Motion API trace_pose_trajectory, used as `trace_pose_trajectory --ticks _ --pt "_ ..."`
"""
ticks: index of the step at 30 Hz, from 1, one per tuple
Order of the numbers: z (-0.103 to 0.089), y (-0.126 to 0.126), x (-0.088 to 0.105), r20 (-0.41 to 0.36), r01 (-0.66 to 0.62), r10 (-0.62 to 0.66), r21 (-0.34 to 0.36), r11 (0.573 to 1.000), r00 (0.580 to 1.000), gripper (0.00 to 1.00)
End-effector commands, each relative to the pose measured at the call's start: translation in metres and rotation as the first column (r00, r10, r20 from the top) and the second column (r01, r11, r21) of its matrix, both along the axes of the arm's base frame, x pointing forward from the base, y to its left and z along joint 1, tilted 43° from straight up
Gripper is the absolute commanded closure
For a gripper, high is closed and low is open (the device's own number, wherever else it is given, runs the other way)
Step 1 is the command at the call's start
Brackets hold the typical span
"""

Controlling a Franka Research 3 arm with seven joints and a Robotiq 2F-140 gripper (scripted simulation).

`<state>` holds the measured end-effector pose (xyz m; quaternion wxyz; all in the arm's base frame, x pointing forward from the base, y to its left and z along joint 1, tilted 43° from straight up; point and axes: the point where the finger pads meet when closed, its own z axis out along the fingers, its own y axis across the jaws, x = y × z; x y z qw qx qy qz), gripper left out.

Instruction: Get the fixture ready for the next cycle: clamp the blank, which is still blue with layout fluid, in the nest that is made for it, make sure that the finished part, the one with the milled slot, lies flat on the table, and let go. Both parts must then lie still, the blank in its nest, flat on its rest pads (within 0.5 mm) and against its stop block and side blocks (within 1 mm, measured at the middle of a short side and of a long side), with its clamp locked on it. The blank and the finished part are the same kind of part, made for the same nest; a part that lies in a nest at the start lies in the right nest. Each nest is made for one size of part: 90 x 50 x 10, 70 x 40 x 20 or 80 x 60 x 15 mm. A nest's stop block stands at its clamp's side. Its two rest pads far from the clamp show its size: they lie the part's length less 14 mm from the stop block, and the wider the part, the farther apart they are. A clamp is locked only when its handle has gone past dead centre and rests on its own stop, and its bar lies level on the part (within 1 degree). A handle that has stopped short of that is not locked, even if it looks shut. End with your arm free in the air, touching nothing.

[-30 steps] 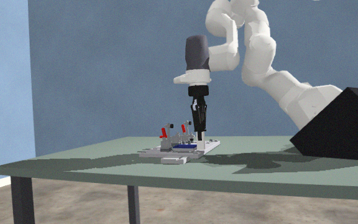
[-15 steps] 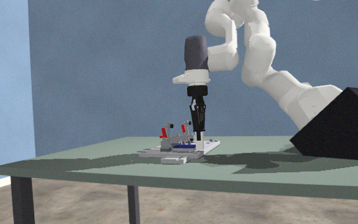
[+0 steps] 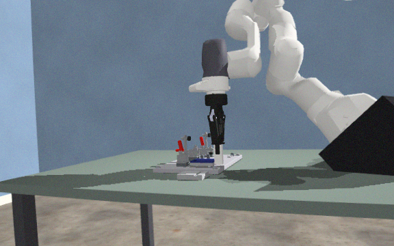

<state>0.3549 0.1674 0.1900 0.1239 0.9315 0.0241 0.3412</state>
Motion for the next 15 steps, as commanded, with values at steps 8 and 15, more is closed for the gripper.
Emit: trace_pose_trajectory --ticks 8,15 --pt "0.0011 -0.0006 0.0016 -0.001 -0.005 0.005 -0.008 1.0 1.0 1.0" --pt "0.0022 -0.0004 0.003 -0.001 -0.005 0.005 -0.008 1.0 1.0 1.0"
